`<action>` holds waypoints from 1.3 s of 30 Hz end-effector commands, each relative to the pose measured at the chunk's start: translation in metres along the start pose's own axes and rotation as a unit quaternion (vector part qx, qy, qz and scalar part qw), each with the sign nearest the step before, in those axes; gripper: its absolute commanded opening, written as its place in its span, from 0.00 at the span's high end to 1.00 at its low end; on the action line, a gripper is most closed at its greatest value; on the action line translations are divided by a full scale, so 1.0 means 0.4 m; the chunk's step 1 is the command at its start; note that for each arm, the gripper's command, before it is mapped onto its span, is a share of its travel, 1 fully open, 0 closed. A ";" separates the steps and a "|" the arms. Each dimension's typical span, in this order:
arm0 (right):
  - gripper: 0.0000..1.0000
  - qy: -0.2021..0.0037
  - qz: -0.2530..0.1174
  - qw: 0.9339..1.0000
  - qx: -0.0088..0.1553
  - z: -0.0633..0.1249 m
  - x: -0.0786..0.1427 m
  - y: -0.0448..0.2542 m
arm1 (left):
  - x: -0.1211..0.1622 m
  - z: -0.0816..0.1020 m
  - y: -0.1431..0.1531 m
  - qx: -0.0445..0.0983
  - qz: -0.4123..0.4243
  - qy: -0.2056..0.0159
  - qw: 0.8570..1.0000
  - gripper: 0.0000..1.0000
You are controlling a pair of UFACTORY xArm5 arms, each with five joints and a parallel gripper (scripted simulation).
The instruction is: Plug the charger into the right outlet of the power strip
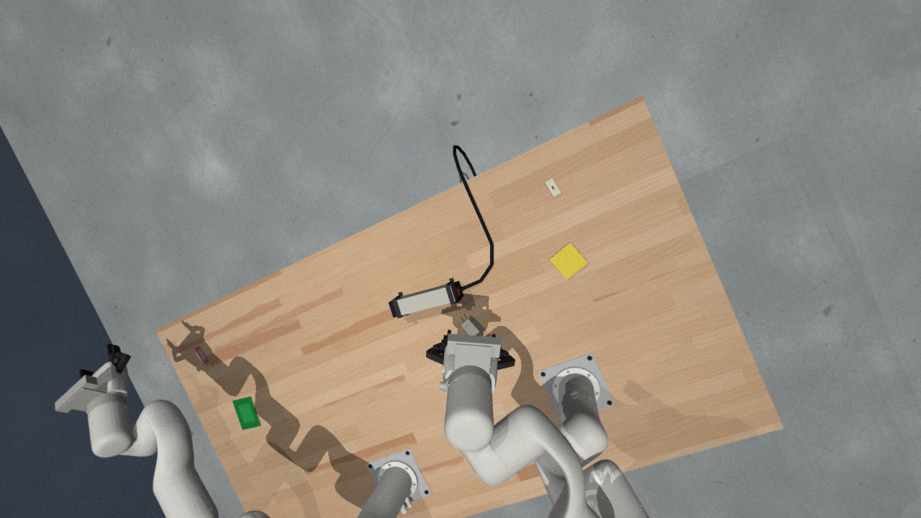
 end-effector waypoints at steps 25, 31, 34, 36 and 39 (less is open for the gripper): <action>0.00 -0.037 0.132 0.990 0.015 -0.200 0.041 -0.067 | 0.015 0.019 -0.058 -0.010 0.014 -0.017 1.000 0.00; 0.00 -0.061 0.216 0.974 0.024 -0.348 0.099 -0.095 | 0.082 0.086 -0.225 -0.042 0.066 -0.076 0.994 0.00; 0.00 -0.065 0.232 0.970 0.025 -0.372 0.112 -0.098 | 0.090 0.096 -0.244 -0.049 0.078 -0.089 0.992 0.00; 0.00 -0.082 0.289 0.953 0.030 -0.461 0.162 -0.101 | 0.133 0.140 -0.327 -0.066 0.108 -0.120 0.985 0.00; 0.00 -0.094 0.330 0.939 0.033 -0.521 0.202 -0.097 | 0.170 0.178 -0.386 -0.076 0.128 -0.139 0.979 0.00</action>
Point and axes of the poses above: on each arm, the point where the finger pads meet when closed, its own z axis back along the fingers, its own y axis across the jaws, x = y × z, the point moved 8 cm from there along z, back along the fingers, and after that the axes turned 8 degrees about z, right-handed, at the moved point
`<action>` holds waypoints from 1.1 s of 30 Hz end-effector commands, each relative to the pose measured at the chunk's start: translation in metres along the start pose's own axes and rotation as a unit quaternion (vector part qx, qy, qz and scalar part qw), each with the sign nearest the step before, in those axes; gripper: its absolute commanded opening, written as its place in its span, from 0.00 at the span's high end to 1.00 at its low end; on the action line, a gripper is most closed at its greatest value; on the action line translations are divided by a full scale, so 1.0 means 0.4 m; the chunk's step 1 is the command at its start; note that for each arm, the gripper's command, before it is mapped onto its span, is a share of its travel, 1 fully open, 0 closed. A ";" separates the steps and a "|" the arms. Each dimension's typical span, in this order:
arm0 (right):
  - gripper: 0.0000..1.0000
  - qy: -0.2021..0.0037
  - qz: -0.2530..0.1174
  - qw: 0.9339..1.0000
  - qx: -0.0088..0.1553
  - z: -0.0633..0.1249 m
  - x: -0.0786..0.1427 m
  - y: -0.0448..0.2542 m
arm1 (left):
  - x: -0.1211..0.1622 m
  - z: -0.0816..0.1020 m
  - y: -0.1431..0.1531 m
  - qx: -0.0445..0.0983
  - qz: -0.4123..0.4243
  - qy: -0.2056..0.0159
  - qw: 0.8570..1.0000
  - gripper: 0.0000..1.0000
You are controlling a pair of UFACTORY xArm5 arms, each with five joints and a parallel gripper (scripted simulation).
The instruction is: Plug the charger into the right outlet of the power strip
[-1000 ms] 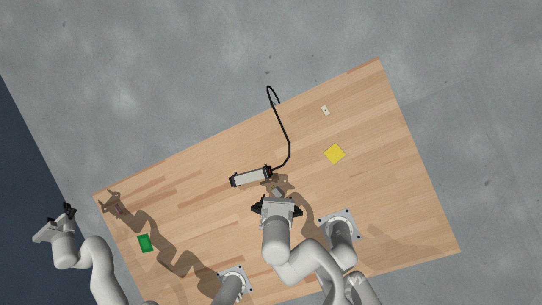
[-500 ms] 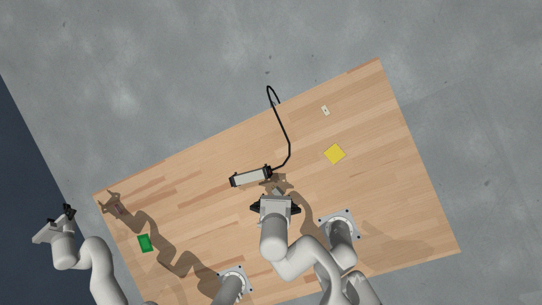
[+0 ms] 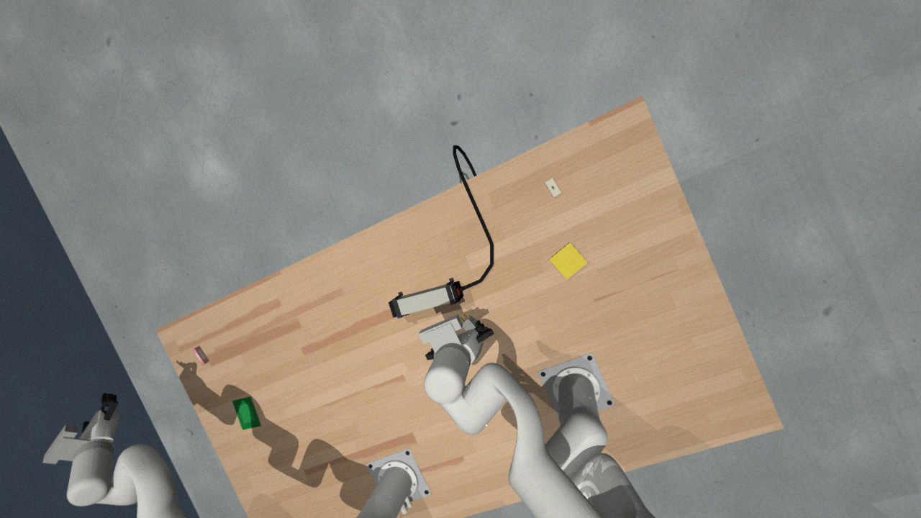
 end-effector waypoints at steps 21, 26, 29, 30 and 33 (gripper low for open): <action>0.00 -0.036 0.146 0.989 0.009 -0.226 0.073 -0.067 | 0.372 0.317 -0.509 -0.103 0.220 -0.192 0.951 0.00; 0.00 -0.036 0.146 0.989 0.009 -0.226 0.073 -0.067 | 0.471 0.399 -0.571 -0.119 0.272 -0.229 0.927 0.00; 0.00 -0.036 0.146 0.989 0.009 -0.226 0.073 -0.067 | 0.492 0.415 -0.581 -0.122 0.282 -0.236 0.922 0.00; 0.00 -0.036 0.146 0.989 0.009 -0.226 0.073 -0.067 | 0.554 0.467 -0.608 -0.127 0.303 -0.250 0.911 0.00; 0.00 -0.036 0.146 0.989 0.009 -0.226 0.073 -0.067 | 0.604 0.507 -0.623 -0.136 0.339 -0.273 0.890 0.00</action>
Point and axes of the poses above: on each arm, the point where the finger pads meet when closed, its own z axis back along the fingers, its own y axis across the jaws, x = y × z, the point moved 8 cm from there along z, back along the fingers, and after that the axes turned 8 degrees about z, right-handed, at the moved point
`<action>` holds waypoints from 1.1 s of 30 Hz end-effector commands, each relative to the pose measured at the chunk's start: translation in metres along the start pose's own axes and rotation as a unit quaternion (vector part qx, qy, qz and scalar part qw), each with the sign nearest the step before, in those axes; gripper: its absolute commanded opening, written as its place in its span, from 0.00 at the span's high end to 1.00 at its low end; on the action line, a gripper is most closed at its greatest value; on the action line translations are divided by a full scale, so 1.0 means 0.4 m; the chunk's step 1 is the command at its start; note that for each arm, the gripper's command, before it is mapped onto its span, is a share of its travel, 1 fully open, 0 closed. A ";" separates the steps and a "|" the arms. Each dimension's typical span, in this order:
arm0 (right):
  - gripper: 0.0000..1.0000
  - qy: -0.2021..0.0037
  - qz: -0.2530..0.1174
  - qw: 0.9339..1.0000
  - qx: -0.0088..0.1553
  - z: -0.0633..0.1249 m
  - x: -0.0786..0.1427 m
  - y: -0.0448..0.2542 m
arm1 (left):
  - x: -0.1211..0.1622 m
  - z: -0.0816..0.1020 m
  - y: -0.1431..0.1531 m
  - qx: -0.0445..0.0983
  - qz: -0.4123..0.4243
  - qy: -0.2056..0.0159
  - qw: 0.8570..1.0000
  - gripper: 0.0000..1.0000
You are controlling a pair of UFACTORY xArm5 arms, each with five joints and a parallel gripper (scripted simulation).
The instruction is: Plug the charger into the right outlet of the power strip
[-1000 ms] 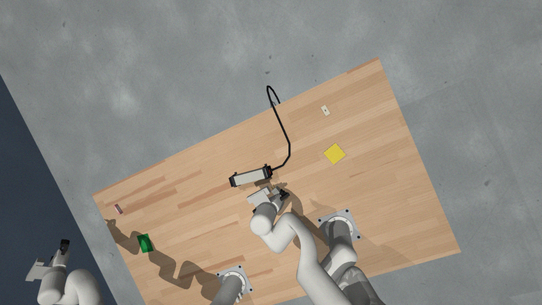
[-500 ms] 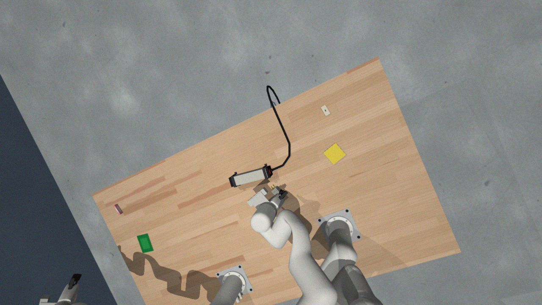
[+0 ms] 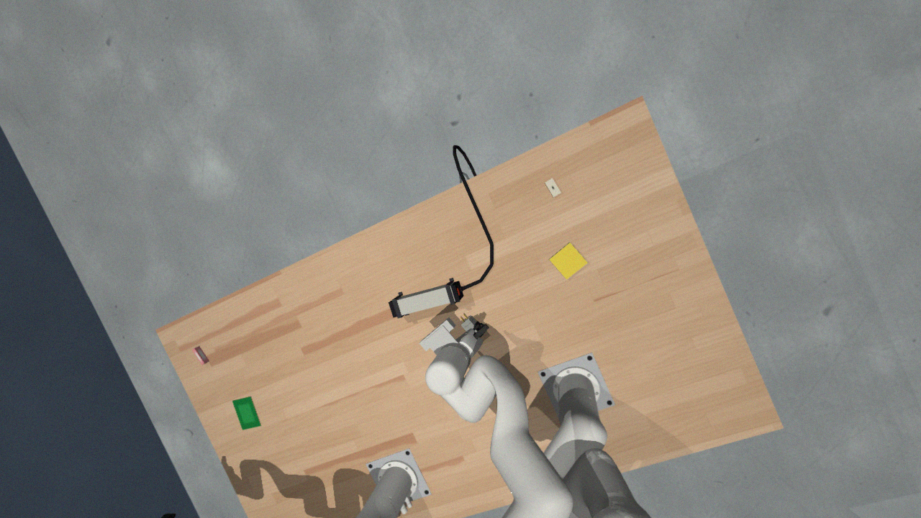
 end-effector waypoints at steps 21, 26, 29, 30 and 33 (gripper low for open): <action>0.00 0.001 0.000 1.000 0.000 0.001 -0.001 0.000 | 0.406 0.078 -0.360 -0.040 0.203 -0.144 0.968 0.00; 0.47 0.001 0.000 1.000 0.000 0.001 -0.001 0.000 | 0.406 0.078 -0.360 -0.040 0.203 -0.144 0.968 0.00; 0.47 0.001 0.000 1.000 0.000 0.001 -0.001 0.000 | 0.406 0.078 -0.360 -0.040 0.203 -0.144 0.968 0.00; 0.47 0.001 0.000 1.000 0.000 0.001 -0.001 0.000 | 0.406 0.078 -0.360 -0.040 0.203 -0.144 0.968 0.00; 0.47 0.001 0.000 1.000 0.000 0.001 -0.001 0.000 | 0.406 0.078 -0.360 -0.040 0.203 -0.144 0.968 0.00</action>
Point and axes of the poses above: on each arm, the point where the finger pads meet when closed, its own z axis back along the fingers, its own y axis across the jaws, x = y × z, the point moved 8 cm from there along z, back along the fingers, and after that the axes turned 8 degrees about z, right-handed, at the moved point
